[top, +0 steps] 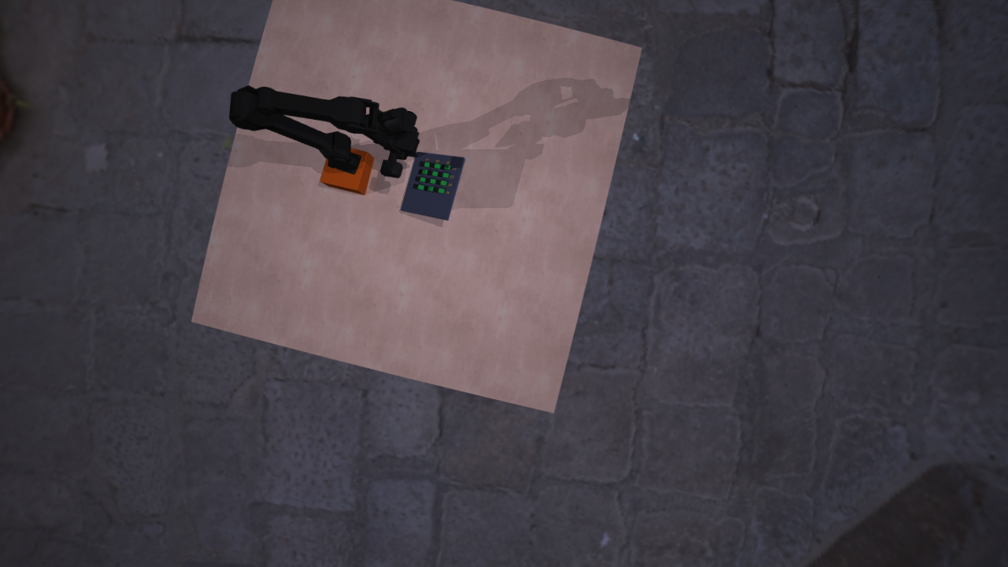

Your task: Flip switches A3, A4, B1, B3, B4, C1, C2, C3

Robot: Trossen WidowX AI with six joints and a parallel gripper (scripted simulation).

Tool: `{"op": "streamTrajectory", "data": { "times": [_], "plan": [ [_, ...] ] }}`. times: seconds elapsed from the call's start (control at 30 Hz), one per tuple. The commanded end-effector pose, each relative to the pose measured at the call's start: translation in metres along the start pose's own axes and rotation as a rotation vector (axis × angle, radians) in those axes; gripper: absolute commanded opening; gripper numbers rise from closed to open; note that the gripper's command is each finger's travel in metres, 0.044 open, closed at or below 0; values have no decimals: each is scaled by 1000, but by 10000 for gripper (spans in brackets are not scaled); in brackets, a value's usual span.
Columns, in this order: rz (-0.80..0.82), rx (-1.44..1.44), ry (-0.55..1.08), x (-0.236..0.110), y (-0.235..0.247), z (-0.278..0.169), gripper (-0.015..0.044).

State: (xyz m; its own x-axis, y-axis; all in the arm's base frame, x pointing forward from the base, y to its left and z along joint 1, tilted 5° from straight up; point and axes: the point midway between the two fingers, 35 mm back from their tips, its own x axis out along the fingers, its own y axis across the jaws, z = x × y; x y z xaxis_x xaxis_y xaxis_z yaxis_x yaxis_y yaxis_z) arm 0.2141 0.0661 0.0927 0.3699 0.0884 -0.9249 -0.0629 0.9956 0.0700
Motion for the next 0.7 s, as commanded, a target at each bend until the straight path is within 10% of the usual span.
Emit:
{"op": "streamTrajectory", "data": {
  "times": [0.0,0.67],
  "plan": [
    [-7,0,12,0,-10,-3,0],
    [-8,0,36,45,-26,-3,0]
  ]
}}
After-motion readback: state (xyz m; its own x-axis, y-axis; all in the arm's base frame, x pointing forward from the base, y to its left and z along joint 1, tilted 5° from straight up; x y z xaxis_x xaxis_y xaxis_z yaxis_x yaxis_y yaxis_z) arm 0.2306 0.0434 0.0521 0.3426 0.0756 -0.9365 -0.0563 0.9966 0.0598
